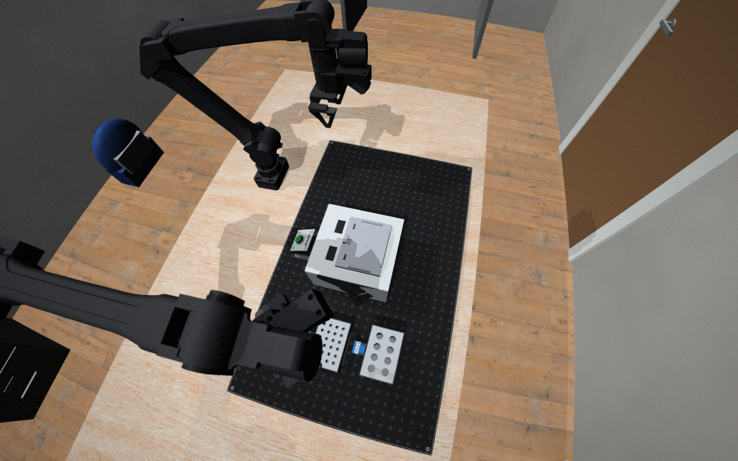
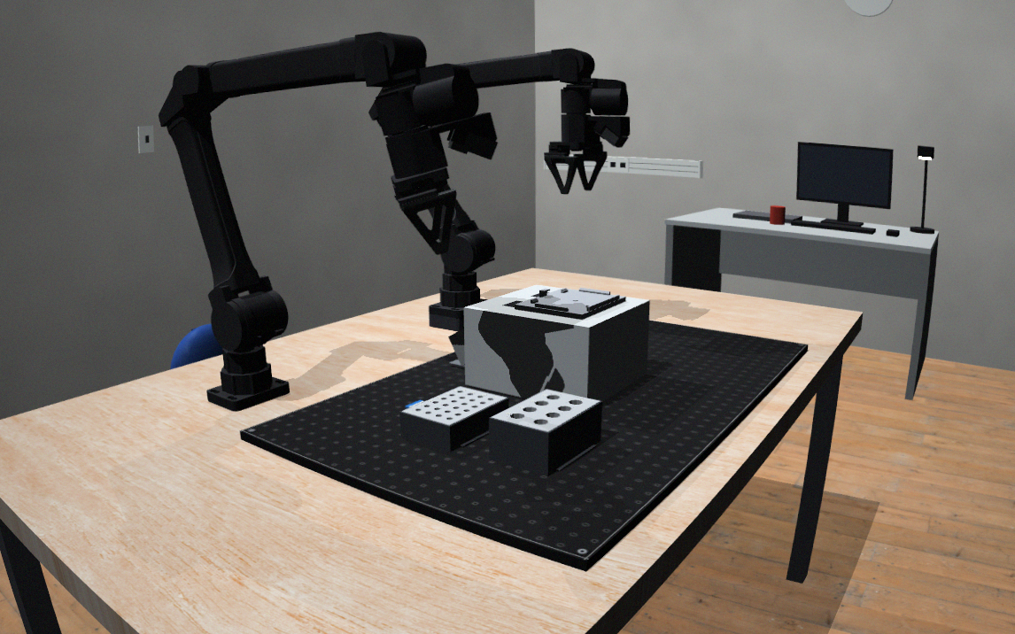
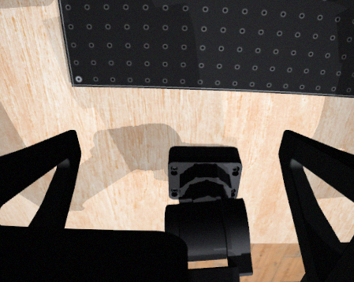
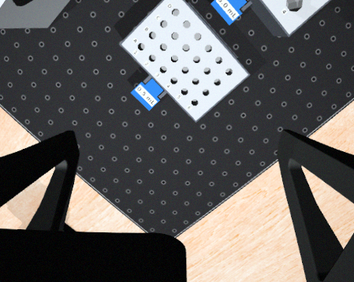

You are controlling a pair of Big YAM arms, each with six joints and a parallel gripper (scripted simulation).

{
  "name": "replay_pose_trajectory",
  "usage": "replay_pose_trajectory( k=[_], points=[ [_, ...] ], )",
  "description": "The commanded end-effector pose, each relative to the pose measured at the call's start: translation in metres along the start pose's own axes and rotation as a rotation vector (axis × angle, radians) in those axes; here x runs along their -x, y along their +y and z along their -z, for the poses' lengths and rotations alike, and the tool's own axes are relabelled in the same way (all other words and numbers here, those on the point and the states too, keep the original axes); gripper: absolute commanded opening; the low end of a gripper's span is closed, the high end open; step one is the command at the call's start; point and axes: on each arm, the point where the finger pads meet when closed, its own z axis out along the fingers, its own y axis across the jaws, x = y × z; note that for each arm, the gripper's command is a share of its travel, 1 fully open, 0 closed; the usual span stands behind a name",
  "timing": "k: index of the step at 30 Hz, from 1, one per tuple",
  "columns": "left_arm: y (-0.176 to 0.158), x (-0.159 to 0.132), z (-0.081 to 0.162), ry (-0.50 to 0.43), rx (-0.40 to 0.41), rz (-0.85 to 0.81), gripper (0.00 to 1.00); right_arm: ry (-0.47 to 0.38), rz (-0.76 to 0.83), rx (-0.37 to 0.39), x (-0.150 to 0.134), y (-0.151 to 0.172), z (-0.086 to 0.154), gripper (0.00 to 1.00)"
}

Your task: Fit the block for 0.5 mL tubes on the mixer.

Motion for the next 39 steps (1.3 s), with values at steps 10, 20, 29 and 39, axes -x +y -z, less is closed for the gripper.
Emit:
replay_pose_trajectory(
  k=[10,20,29,39],
  points=[
    [0.005,0.014,0.026,-0.08,0.015,0.023,1.0,0.04,-0.229,-0.05,-0.028,-0.042,0.036,1.0],
    [0.005,0.016,0.022,-0.063,0.012,0.021,1.0,0.072,-0.361,-0.081,-0.059,-0.056,0.053,1.0],
    [0.005,0.016,0.022,-0.063,0.012,0.019,1.0,0.134,-0.55,-0.097,-0.07,-0.065,0.052,1.0],
    [0.005,0.016,0.022,-0.063,0.012,0.018,1.0,0.16,-0.719,-0.134,-0.078,-0.071,0.062,1.0]
  ],
)
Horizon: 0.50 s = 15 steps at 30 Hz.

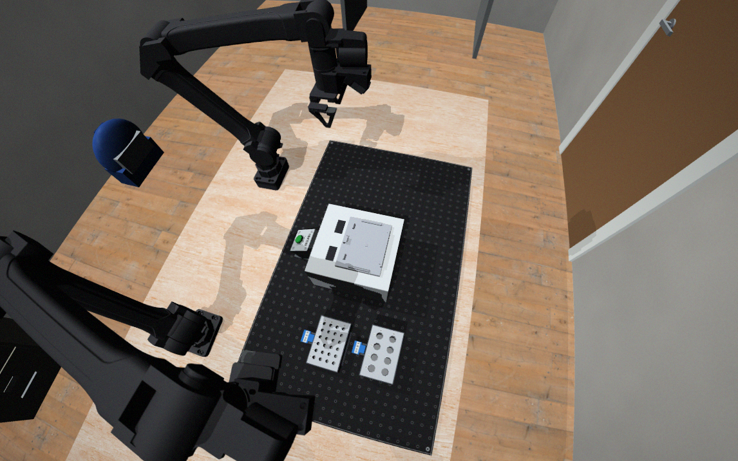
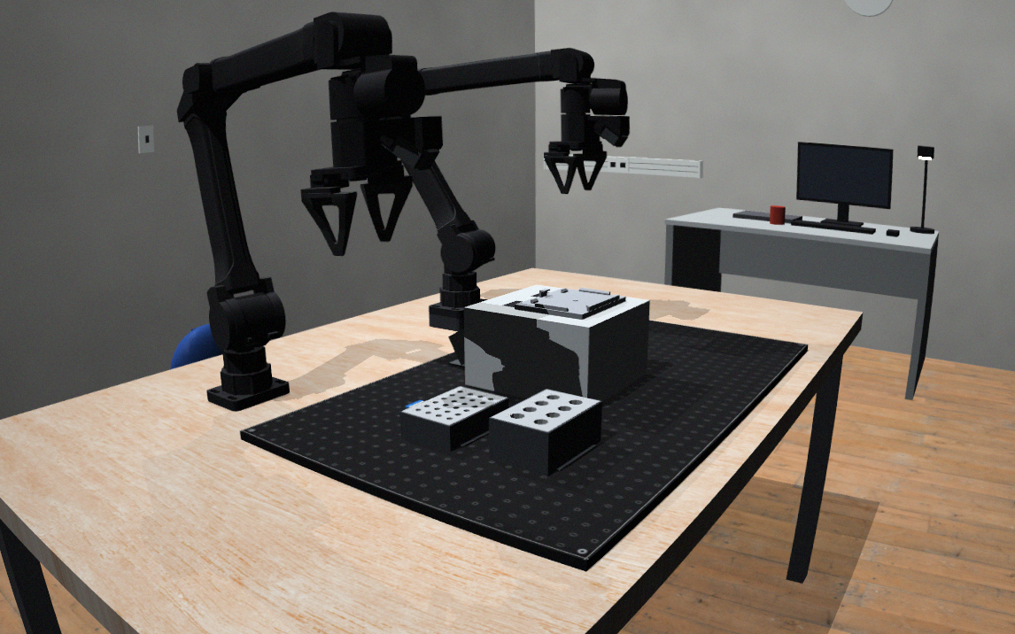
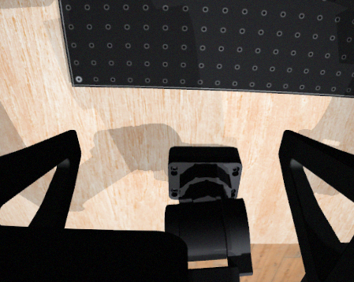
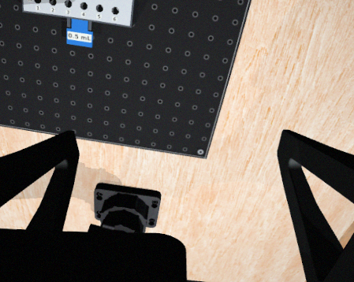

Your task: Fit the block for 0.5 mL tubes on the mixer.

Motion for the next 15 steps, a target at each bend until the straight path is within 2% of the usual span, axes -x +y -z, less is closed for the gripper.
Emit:
replay_pose_trajectory(
  k=[1,8,12,15],
  points=[
    [0.005,0.016,0.021,-0.061,0.012,0.017,1.0,-0.031,-0.112,-0.025,0.012,-0.005,0.026,1.0],
    [0.004,0.016,0.021,-0.061,0.012,0.016,1.0,0.007,0.125,-0.017,0.039,0.039,0.014,1.0],
    [0.004,0.016,0.021,-0.061,0.012,0.015,1.0,0.009,0.17,-0.016,0.044,0.046,0.012,1.0],
    [0.004,0.016,0.021,-0.061,0.012,0.015,1.0,-0.017,0.225,-0.024,0.045,0.047,0.022,1.0]
  ],
)
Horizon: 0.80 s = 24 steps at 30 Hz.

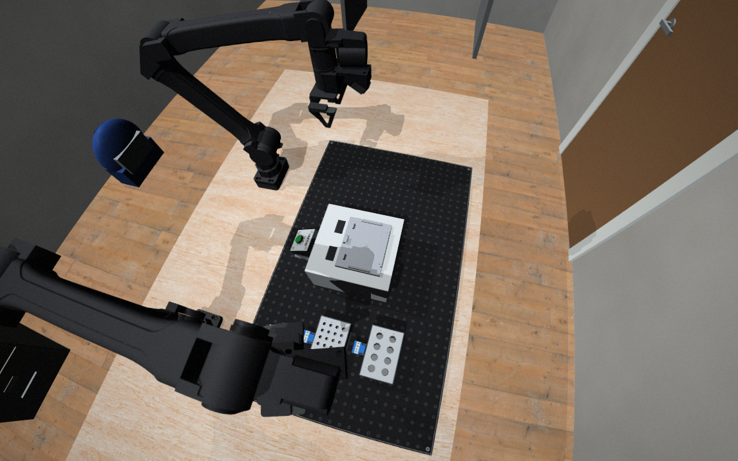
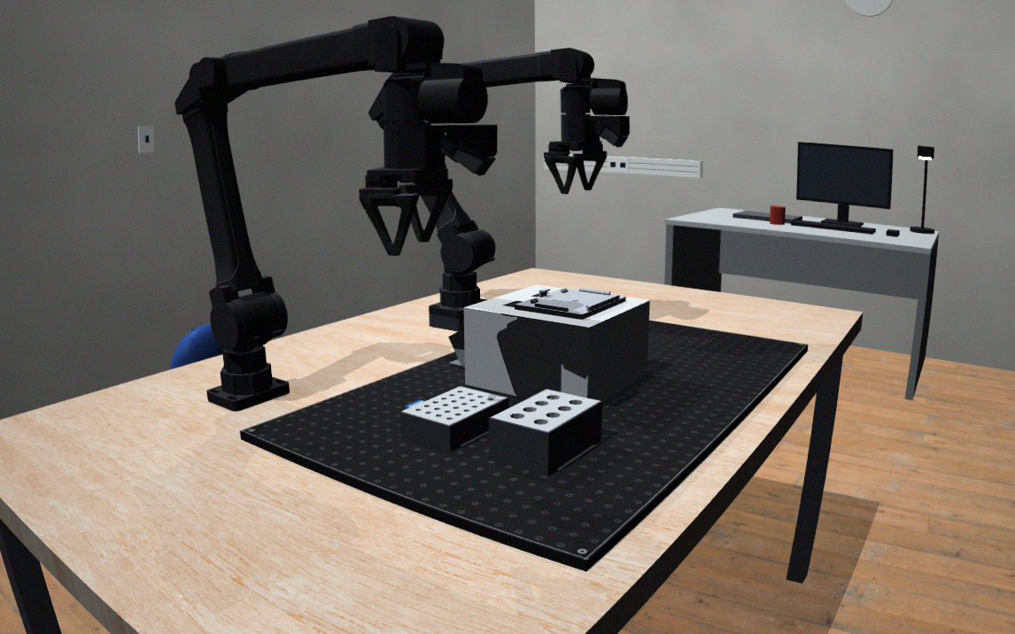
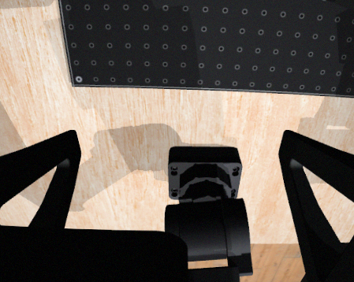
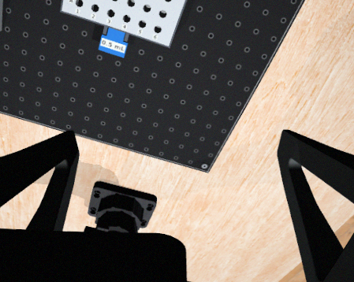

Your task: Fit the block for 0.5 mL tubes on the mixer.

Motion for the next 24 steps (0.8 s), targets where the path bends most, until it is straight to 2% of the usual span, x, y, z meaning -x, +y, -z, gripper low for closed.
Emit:
replay_pose_trajectory(
  k=[1,7,12,14,17,24],
  points=[
    [0.004,0.016,0.021,-0.061,0.012,0.014,1.0,-0.068,0.079,-0.027,0.008,-0.006,0.033,1.0],
    [0.004,0.016,0.021,-0.061,0.012,0.013,1.0,-0.065,0.215,-0.03,0.001,-0.008,0.037,1.0],
    [0.004,0.016,0.021,-0.061,0.012,0.012,1.0,-0.035,0.336,-0.026,0.012,0.001,0.026,1.0],
    [0.004,0.016,0.021,-0.061,0.012,0.012,1.0,-0.035,0.336,-0.026,0.012,0.001,0.026,1.0],
    [0.003,0.015,0.021,-0.061,0.012,0.011,1.0,-0.037,0.405,-0.025,0.026,0.016,0.026,1.0],
    [0.003,0.015,0.021,-0.061,0.012,0.01,1.0,-0.044,0.55,-0.037,0.017,0.005,0.03,1.0]
  ],
)
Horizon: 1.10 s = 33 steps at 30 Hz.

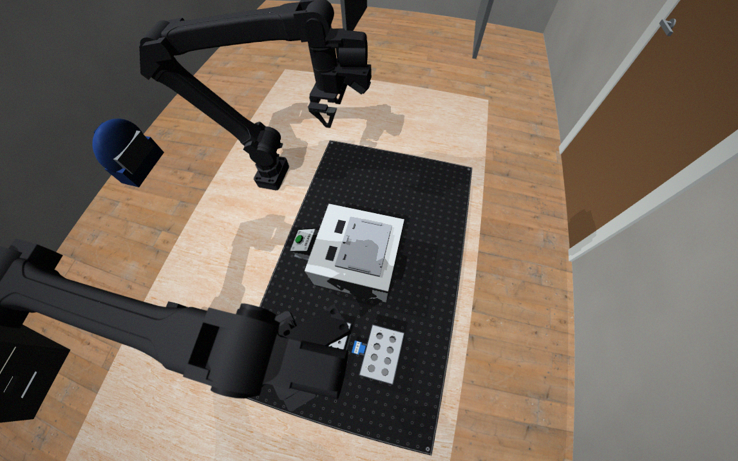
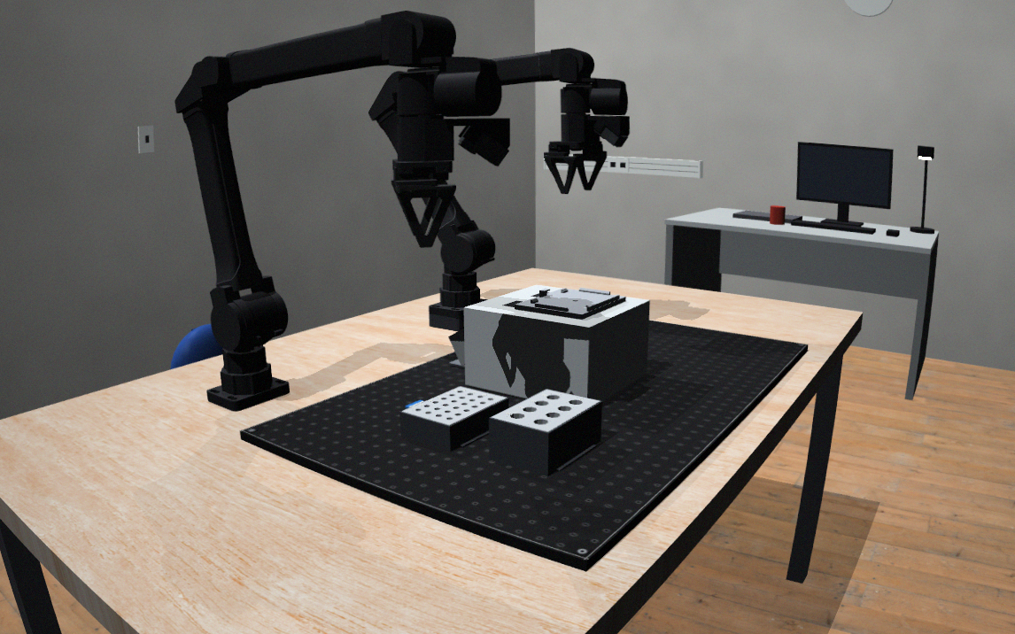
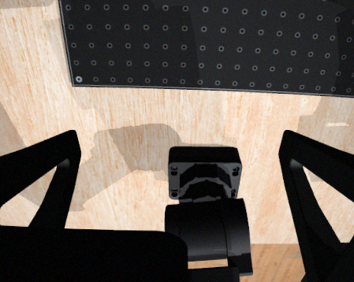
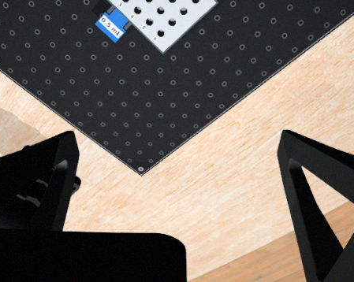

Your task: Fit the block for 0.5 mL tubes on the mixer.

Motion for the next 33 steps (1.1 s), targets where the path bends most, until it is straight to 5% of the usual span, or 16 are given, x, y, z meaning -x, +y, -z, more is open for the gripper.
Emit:
replay_pose_trajectory(
  k=[1,9,25,30,33],
  points=[
    [0.003,0.015,0.021,-0.061,0.011,0.009,1.0,-0.036,0.113,-0.035,0.001,-0.008,0.024,1.0],
    [0.003,0.015,0.021,-0.061,0.011,0.008,1.0,-0.023,0.238,-0.023,0.028,0.003,0.019,1.0],
    [0.002,0.015,0.021,-0.061,0.01,0.005,1.0,-0.018,0.542,-0.031,0.018,0.005,0.021,1.0],
    [0.002,0.014,0.021,-0.061,0.01,0.004,1.0,0.004,0.653,-0.011,0.019,0.003,0.012,1.0],
    [0.001,0.014,0.021,-0.062,0.01,0.003,1.0,0.008,0.718,-0.004,0.019,0.002,-0.017,1.0]
  ],
)
